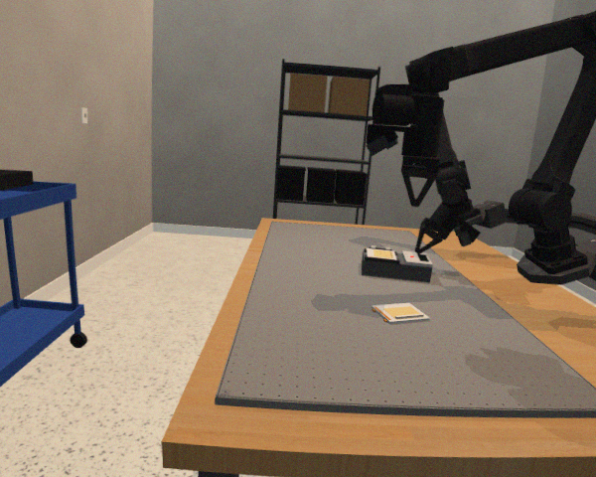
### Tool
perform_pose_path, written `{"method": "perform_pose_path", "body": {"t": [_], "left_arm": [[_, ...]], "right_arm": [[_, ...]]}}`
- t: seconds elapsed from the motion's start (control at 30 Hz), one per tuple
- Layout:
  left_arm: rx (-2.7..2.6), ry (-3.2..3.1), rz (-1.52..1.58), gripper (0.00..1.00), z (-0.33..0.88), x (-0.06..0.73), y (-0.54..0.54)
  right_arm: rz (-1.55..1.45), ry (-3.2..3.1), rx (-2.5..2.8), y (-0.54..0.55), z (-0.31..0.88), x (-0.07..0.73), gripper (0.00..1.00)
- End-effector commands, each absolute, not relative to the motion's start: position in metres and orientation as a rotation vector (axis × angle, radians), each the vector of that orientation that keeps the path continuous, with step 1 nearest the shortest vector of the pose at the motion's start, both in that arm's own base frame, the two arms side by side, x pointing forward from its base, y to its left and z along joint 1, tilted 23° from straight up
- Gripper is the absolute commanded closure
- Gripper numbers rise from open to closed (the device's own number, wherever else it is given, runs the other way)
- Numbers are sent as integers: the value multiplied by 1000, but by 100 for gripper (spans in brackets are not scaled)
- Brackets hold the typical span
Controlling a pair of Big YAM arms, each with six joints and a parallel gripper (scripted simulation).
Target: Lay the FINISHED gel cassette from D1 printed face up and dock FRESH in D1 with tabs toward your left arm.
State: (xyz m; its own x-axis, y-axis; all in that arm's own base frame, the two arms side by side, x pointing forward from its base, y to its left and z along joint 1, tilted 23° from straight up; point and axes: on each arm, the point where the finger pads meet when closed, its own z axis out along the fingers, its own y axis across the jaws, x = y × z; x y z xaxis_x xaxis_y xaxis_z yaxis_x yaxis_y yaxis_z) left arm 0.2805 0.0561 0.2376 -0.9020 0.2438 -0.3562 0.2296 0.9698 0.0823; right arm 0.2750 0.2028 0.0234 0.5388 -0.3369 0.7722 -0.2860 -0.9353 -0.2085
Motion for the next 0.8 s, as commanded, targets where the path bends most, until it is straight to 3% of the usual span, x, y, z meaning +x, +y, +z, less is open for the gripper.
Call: {"method": "perform_pose_path", "body": {"t": [0.0, 0.77], "left_arm": [[562, 2710, 61, 100, 231, 296, 44], [785, 2659, 71, 100, 193, 338, -13]], "right_arm": [[-1289, 504, -2874, 171, -28, 256, 100], [-1289, 504, -2874, 171, -28, 256, 100]]}}
